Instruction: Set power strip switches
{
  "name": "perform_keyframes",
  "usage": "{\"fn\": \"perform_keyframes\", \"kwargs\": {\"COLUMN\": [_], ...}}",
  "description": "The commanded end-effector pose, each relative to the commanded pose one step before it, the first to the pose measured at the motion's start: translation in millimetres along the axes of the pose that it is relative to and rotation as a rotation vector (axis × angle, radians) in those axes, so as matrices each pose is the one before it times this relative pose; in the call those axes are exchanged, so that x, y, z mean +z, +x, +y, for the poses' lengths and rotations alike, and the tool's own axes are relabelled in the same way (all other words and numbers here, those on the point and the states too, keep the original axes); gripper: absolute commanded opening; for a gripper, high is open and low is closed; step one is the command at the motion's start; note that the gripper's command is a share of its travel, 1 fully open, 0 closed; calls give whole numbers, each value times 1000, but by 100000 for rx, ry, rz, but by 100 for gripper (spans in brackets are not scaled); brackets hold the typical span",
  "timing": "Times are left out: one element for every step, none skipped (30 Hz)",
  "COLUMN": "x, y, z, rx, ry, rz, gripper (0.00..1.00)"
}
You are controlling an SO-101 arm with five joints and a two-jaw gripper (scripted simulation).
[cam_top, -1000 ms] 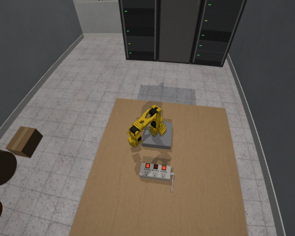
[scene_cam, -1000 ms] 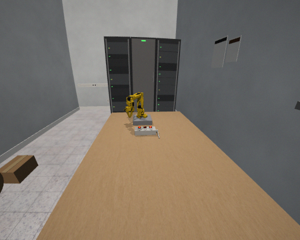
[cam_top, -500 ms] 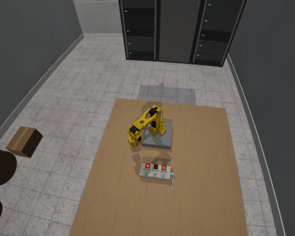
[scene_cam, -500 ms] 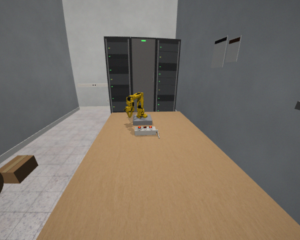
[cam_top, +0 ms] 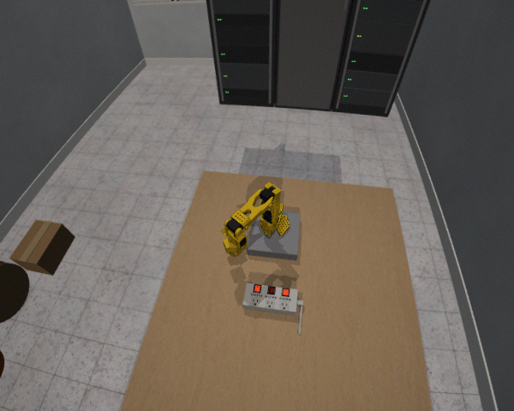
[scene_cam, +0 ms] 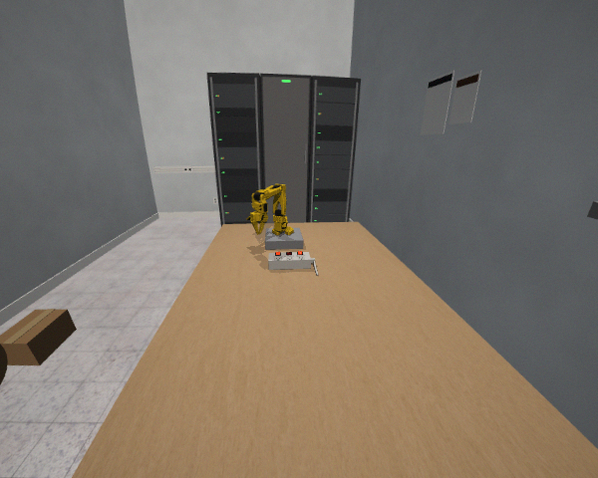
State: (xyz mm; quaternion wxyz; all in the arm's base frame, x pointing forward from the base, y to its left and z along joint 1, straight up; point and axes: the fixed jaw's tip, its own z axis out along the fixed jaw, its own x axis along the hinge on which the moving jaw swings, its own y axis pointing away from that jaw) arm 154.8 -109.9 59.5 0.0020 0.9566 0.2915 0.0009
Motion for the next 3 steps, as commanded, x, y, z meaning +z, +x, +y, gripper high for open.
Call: {"fn": "perform_keyframes", "kwargs": {"x": [-871,-1,1], "y": [-2070,1,-1], "z": [-2122,1,-1], "rx": [-144,0,0], "ry": [321,-1,1], "rz": [-21,0,0], "gripper": [0,0,0]}}
